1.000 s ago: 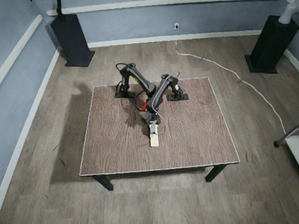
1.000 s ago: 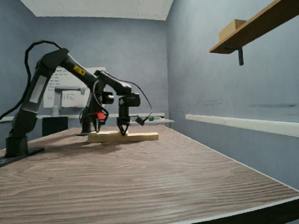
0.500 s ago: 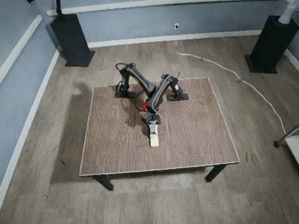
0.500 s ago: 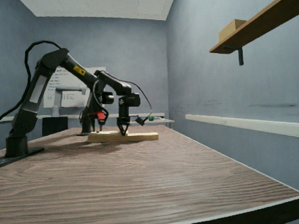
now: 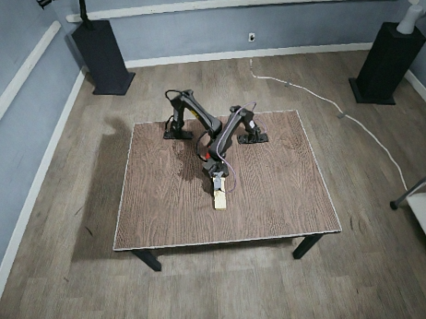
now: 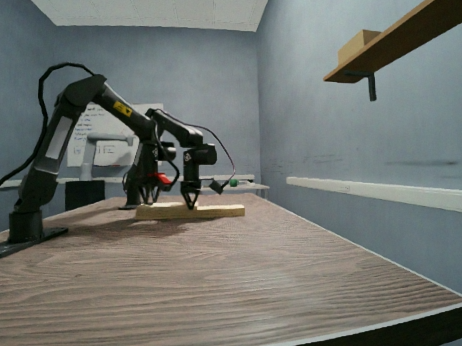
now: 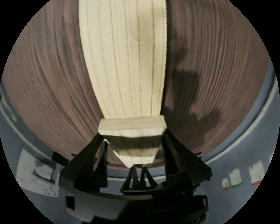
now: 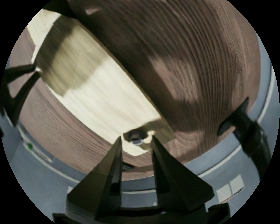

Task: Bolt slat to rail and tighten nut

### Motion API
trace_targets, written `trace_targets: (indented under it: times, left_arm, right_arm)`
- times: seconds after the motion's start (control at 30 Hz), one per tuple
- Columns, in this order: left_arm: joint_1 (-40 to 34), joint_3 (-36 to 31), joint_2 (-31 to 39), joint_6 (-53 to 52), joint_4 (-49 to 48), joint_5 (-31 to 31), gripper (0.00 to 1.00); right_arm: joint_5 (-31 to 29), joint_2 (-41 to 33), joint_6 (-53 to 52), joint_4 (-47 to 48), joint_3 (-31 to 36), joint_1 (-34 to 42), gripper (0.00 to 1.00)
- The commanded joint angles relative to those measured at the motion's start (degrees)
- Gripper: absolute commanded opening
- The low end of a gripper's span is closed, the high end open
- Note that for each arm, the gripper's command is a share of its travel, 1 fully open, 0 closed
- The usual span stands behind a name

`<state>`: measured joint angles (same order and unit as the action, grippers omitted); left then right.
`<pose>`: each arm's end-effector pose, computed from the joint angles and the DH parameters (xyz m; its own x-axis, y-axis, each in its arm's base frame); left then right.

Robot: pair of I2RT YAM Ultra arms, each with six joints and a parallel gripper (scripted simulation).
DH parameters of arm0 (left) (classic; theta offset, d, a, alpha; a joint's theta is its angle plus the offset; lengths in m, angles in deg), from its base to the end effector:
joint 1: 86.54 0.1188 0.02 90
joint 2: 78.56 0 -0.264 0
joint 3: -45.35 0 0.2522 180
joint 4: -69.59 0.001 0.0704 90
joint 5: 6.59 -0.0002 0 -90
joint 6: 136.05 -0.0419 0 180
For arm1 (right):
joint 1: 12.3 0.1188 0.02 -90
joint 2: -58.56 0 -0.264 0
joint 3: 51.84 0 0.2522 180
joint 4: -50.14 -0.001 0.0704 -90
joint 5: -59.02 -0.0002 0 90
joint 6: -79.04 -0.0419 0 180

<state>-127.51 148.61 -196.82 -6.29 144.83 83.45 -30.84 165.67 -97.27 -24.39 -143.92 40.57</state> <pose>0.2936 -0.2536 0.1738 -0.9998 0.0211 0.0028 0.0211 0.9998 0.0032 0.2055 0.2733 0.1934 -0.8345 0.5510 0.0019 0.5510 0.8344 0.0078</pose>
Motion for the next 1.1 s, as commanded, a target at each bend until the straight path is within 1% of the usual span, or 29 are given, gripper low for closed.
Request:
trace_targets:
  times: [0.0, 0.03, 0.1, 0.13, 0.6, 0.67, 0.7, 1.07]
  left_arm:
    - [0.00, 0.25, 0.44, -0.04, -0.04, 0.02, 0.72]
    - [0.00, 0.25, 0.44, -0.04, -0.04, 0.02, 0.72]
    - [0.00, 0.25, 0.44, -0.04, -0.04, 0.02, 0.72]
    - [0.00, 0.25, 0.44, -0.04, -0.04, 0.02, 0.72]
    - [0.00, 0.25, 0.44, -0.04, -0.04, 0.02, 0.72]
    - [0.00, 0.25, 0.44, -0.04, -0.04, 0.02, 0.72]
    - [0.00, 0.25, 0.44, -0.04, -0.04, 0.02, 0.72]
    - [0.00, 0.25, 0.44, -0.04, -0.04, 0.02, 0.72]
  right_arm:
    - [-0.67, -0.44, 14.29, -0.30, -0.50, 0.29, 0.34]
    - [-0.67, -0.44, 16.87, -0.32, -0.52, 0.28, 0.34]
    - [-0.67, -0.44, 16.87, -0.32, -0.52, 0.28, 0.34]
    - [-0.68, -0.44, 23.45, -0.34, -0.53, 0.28, 0.34]
    - [-0.73, -0.52, 59.39, -0.59, -0.71, 0.25, 0.34]
    - [-0.73, -0.52, 59.39, -0.59, -0.71, 0.25, 0.34]
    - [-0.74, -0.52, 65.99, -0.62, -0.73, 0.25, 0.34]
    - [-0.83, -0.59, 94.20, -0.80, -0.86, 0.24, 0.34]
